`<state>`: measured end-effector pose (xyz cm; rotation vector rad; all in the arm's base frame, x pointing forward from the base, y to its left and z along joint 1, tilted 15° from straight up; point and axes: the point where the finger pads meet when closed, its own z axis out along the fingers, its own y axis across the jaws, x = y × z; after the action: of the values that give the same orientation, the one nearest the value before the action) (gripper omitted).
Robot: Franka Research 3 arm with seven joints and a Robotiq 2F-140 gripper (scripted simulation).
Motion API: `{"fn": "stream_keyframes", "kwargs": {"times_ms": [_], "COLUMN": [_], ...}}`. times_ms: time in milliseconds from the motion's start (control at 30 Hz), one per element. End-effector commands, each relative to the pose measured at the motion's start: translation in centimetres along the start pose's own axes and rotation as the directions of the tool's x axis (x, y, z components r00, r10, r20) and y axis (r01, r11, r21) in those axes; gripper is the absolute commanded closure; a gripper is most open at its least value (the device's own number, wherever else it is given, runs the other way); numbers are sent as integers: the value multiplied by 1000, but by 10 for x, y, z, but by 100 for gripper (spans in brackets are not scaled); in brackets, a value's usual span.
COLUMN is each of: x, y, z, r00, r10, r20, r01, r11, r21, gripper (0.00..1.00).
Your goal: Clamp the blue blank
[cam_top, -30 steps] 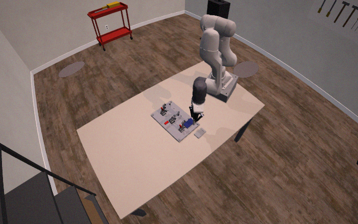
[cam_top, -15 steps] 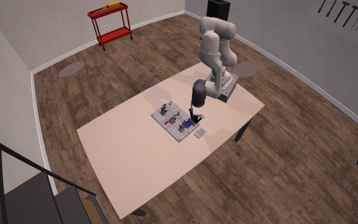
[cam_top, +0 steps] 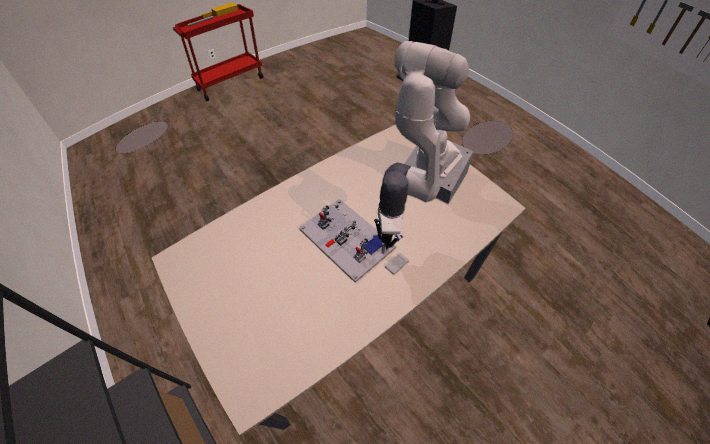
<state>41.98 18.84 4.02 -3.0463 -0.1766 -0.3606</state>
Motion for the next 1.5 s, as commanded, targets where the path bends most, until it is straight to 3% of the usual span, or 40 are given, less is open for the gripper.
{"fn": "stream_keyframes", "kwargs": {"times_ms": [0, 1467], "x": [4, 6], "y": [-3, -2], "z": [-1, 4], "r00": [1000, 1000], "r10": [-22, -22], "r20": [-12, -12], "r01": [22, 22], "r11": [1000, 1000], "r21": [6, 6], "gripper": [100, 100]}}
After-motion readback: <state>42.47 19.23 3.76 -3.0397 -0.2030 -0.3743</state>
